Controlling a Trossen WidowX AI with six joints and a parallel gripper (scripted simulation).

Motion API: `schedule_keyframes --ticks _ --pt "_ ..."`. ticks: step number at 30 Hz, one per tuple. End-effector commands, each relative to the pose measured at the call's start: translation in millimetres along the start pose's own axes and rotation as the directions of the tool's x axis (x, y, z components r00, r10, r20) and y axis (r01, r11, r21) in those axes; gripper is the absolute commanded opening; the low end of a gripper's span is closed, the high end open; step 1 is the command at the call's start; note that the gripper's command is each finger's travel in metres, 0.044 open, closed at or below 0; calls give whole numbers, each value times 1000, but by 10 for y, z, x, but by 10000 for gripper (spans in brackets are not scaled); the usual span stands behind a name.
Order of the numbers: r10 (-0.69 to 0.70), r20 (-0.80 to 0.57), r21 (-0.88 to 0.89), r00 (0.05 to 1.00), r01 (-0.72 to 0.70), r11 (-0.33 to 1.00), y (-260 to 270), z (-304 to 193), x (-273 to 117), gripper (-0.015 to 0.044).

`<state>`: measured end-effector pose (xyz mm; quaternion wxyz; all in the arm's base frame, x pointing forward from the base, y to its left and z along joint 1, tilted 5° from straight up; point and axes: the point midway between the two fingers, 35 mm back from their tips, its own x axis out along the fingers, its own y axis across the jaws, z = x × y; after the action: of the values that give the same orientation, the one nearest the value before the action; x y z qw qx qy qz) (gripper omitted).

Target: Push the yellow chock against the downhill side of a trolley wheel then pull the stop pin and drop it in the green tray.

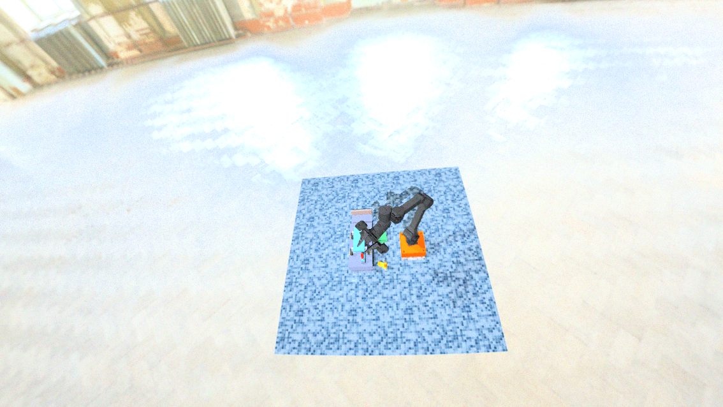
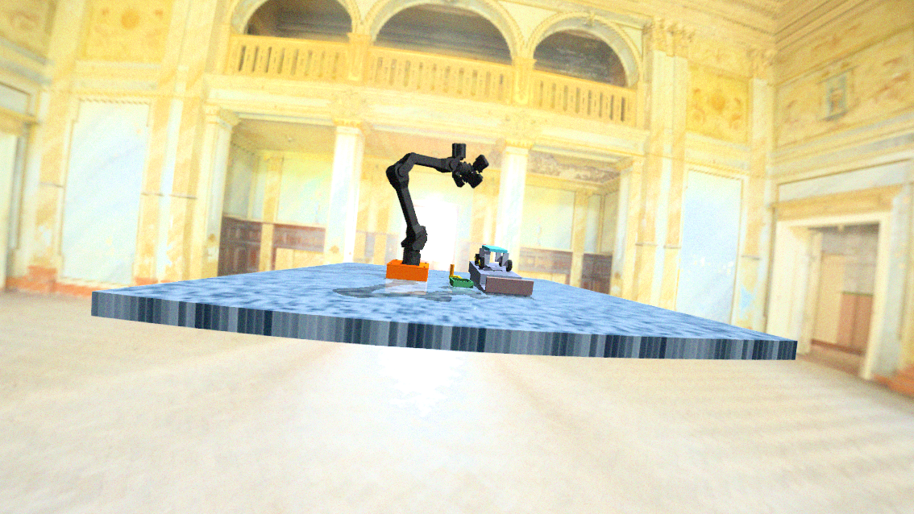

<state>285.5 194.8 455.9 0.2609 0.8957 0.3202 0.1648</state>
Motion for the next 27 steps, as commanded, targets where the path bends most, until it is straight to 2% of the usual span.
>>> schedule_keyframes --ticks 1,5,9,15,21,23,27 --pt "-125 236 105 964 103 989 -379 683 118 190" --pt "-247 445 213 861 166 963 -750 1274 66 190" --pt "-367 633 321 682 200 926 -1137 1833 -151 190" --pt "-493 813 451 309 201 870 -1625 2464 -734 190" --pt "-518 848 530 -109 175 830 -1911 2778 -1467 190" --pt "-514 843 536 -156 171 827 -1929 2795 -1552 190" --pt "-514 843 536 -156 171 827 -1929 2795 -1552 190"
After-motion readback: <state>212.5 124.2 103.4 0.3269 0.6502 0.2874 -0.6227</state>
